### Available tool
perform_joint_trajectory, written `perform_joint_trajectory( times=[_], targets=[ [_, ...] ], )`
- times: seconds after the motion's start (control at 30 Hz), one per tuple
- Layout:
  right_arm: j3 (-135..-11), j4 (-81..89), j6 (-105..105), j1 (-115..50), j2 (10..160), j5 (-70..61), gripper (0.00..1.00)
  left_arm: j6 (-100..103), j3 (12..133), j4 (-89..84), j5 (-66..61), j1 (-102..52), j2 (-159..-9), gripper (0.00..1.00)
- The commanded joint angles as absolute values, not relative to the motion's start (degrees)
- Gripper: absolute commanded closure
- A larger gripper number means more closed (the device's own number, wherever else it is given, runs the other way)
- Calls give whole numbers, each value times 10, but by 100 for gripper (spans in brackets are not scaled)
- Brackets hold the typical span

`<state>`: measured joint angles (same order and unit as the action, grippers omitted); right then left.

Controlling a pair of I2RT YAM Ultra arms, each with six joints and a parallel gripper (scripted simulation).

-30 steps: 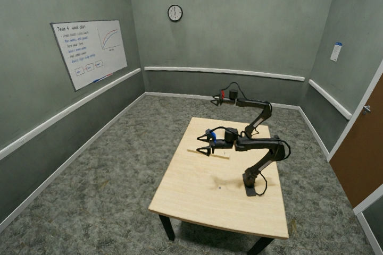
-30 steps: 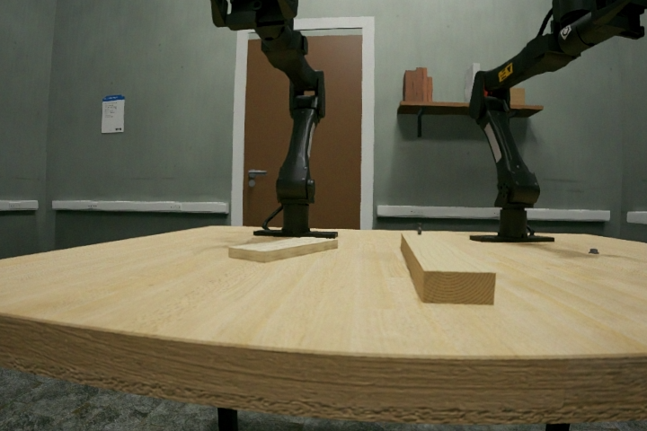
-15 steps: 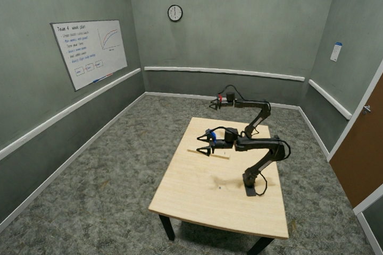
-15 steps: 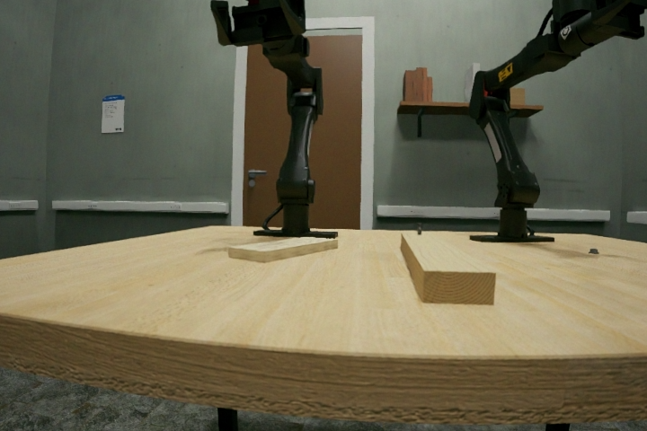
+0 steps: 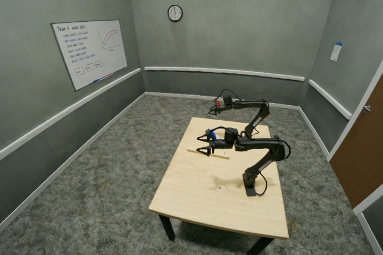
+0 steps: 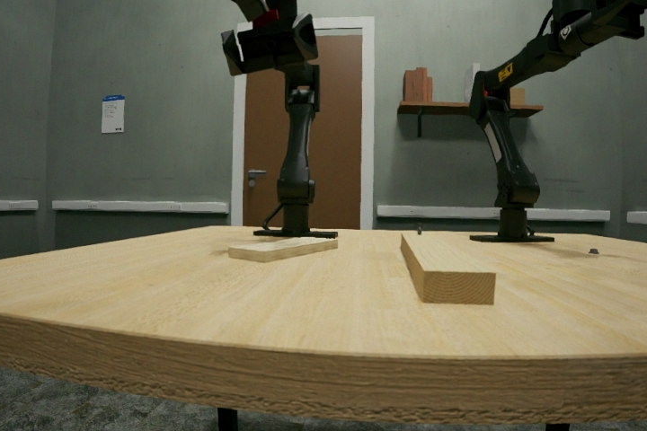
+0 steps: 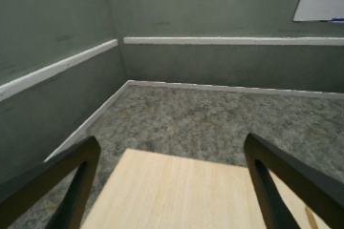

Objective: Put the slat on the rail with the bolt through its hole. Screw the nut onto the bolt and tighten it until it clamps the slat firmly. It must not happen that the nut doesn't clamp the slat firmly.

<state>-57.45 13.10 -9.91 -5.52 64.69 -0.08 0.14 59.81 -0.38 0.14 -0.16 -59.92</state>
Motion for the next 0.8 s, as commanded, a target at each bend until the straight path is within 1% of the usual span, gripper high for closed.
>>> perform_joint_trajectory(
  times=[0.0,0.77],
  targets=[
    [-573,164,-126,-67,655,3,0,0,603,3,0,0,-599,0],
    [-552,286,-220,-116,696,3,0,0,603,3,0,0,-599,0]
  ],
)
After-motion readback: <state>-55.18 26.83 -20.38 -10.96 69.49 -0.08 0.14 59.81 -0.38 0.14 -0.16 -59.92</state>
